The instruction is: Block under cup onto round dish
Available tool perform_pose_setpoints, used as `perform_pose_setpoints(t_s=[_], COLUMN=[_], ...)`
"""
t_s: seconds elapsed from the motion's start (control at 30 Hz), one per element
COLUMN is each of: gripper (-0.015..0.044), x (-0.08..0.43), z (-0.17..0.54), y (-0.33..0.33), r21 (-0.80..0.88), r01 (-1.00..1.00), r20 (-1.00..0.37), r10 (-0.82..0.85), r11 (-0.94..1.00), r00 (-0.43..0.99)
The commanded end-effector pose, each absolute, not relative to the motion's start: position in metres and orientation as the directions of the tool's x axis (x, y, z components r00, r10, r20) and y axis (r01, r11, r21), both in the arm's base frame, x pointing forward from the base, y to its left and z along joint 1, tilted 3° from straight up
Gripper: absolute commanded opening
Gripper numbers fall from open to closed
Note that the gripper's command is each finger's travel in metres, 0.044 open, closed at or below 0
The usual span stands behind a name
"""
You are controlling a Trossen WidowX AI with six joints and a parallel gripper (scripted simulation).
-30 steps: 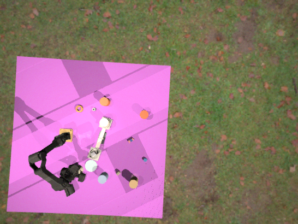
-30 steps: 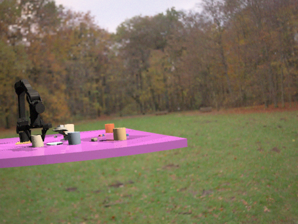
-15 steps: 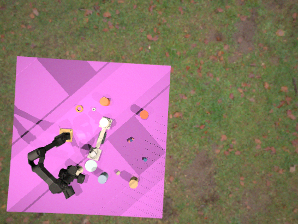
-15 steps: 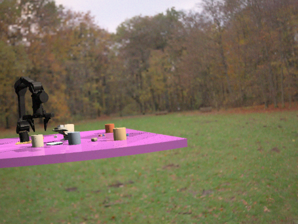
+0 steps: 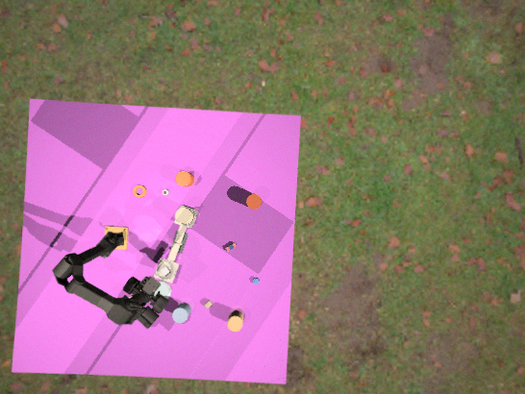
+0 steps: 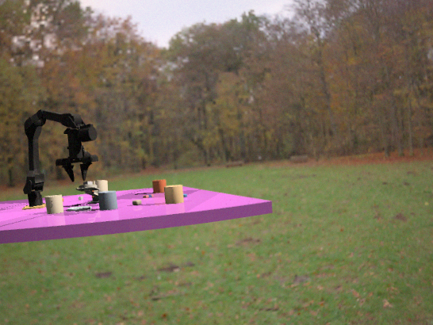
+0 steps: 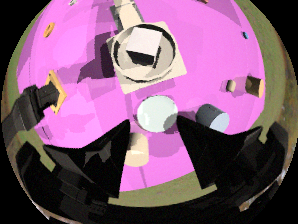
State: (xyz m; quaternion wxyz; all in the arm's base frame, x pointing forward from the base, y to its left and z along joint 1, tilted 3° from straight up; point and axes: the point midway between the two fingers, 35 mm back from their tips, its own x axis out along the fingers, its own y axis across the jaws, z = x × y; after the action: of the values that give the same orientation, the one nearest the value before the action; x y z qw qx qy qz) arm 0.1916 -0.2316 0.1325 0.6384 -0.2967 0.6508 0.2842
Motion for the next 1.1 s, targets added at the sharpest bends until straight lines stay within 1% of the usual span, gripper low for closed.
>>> perform_pose_setpoints(t_s=[0.0, 0.27, 0.47, 1.07], gripper=[0.0260, 0.0260, 0.0260, 0.0260], x=[0.210, 0.245, 0.245, 0.245], z=[0.141, 0.152, 0.152, 0.119], y=[-0.214, -0.167, -0.166, -0.167], r21=[-0.018, -0.002, -0.001, -0.001], r01=[-0.686, -0.492, -0.487, -0.487], r20=[-0.999, -1.000, -1.000, -1.000], r10=[-0.033, -0.016, -0.015, -0.016], r11=[0.727, 0.871, 0.873, 0.873], r00=[-0.009, -0.025, -0.025, -0.025])
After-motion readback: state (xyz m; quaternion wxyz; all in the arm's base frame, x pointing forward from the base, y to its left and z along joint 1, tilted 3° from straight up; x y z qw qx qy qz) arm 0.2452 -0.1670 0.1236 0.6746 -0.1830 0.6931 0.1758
